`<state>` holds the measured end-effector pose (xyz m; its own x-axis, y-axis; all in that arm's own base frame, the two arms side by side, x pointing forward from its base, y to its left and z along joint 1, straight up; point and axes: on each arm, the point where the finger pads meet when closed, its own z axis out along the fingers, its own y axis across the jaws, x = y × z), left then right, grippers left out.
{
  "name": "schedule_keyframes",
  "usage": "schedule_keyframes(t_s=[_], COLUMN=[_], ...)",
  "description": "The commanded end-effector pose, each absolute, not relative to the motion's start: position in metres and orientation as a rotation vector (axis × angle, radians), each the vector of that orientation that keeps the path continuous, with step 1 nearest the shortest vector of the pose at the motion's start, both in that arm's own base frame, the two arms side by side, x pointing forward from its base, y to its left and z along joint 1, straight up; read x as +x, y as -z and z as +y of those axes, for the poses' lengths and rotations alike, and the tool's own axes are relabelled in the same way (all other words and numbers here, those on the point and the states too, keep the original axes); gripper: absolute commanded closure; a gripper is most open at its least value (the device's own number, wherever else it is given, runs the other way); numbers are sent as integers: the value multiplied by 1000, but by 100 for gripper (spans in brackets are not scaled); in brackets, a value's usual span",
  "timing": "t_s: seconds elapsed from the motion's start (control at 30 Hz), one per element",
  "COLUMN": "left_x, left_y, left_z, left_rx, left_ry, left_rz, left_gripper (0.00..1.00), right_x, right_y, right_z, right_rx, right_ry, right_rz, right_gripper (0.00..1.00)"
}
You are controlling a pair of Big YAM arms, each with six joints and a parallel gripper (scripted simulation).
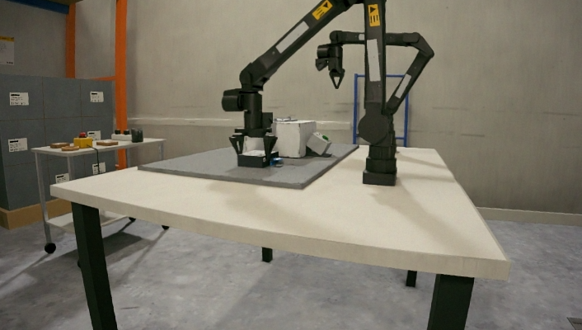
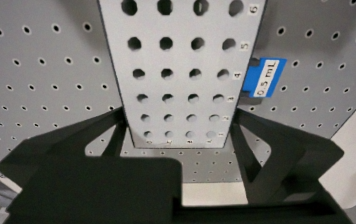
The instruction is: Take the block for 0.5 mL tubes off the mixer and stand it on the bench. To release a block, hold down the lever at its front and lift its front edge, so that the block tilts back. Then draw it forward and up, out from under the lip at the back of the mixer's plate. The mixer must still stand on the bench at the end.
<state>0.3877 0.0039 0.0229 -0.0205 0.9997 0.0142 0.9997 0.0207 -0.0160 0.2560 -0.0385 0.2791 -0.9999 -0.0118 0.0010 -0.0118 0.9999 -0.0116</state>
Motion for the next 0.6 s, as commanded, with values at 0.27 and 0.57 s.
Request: schedule_keyframes(t_s=[0.27, 0.57], left_x=[409, 402], left_y=[-47, -38], left_z=[3, 8], left_rx=[-2166, -2138], left_ry=[51, 13], left_rz=[-2255, -2248], left_gripper=[0, 0], right_x=[262, 264], right_y=[-298, -301], right_z=[-41, -42], right_rx=[6, 5], right_ry=[-29, -31], right_rz=[-3182, -3189], right_gripper=[100, 100])
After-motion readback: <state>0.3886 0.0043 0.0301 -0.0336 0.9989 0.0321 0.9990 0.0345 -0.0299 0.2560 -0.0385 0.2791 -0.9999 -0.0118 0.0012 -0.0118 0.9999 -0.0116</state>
